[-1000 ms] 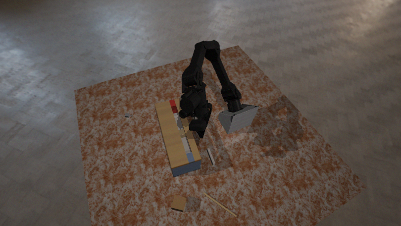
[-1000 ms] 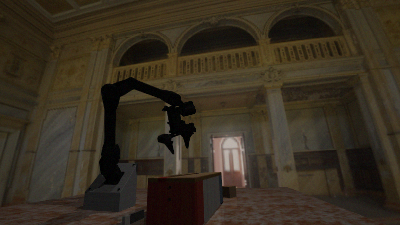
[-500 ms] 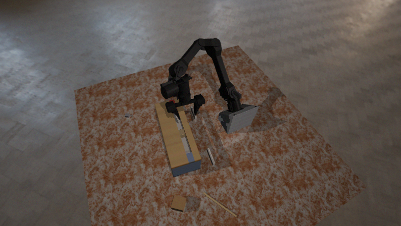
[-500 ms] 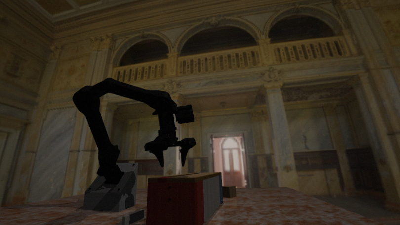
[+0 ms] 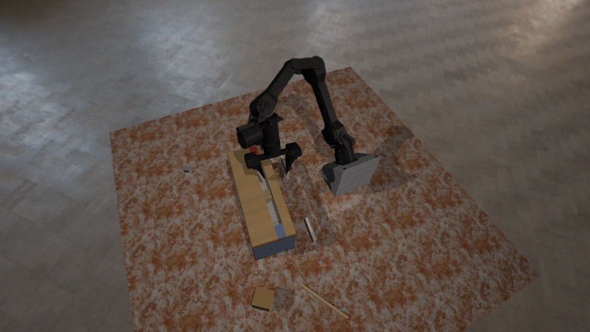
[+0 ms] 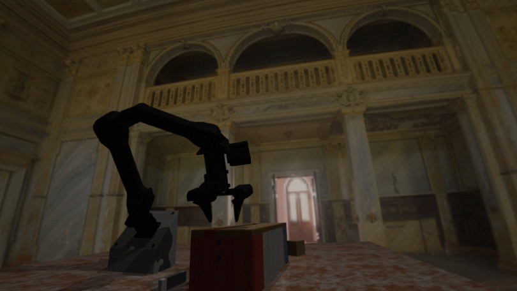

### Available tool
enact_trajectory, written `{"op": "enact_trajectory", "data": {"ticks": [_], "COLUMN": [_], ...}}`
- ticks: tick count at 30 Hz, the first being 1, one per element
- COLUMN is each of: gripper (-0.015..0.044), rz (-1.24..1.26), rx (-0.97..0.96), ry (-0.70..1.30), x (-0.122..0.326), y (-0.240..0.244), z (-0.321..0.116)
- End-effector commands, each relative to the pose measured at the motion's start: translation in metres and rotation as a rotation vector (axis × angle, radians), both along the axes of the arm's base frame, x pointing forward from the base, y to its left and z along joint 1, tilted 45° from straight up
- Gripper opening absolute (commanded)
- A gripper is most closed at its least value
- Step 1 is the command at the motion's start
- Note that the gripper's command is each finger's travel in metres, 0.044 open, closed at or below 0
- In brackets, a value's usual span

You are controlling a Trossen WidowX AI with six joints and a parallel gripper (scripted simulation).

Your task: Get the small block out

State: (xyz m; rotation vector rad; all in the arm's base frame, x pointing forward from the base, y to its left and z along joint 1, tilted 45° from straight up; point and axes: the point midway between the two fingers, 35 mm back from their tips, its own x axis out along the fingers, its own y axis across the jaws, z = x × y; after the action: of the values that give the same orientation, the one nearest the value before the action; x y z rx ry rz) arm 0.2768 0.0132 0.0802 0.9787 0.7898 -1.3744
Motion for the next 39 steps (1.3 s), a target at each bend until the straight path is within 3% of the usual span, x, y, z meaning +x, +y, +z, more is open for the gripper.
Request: {"op": "enact_trajectory", "data": {"ticks": [1, 39], "gripper": [0.04, 0.04], "rz": [0.003, 0.0], "rx": [-0.005, -0.003], "ry": [0.002, -0.001], "x": [0.0, 0.001], "y": [-0.005, -0.03], "z": [-0.005, -0.046]}}
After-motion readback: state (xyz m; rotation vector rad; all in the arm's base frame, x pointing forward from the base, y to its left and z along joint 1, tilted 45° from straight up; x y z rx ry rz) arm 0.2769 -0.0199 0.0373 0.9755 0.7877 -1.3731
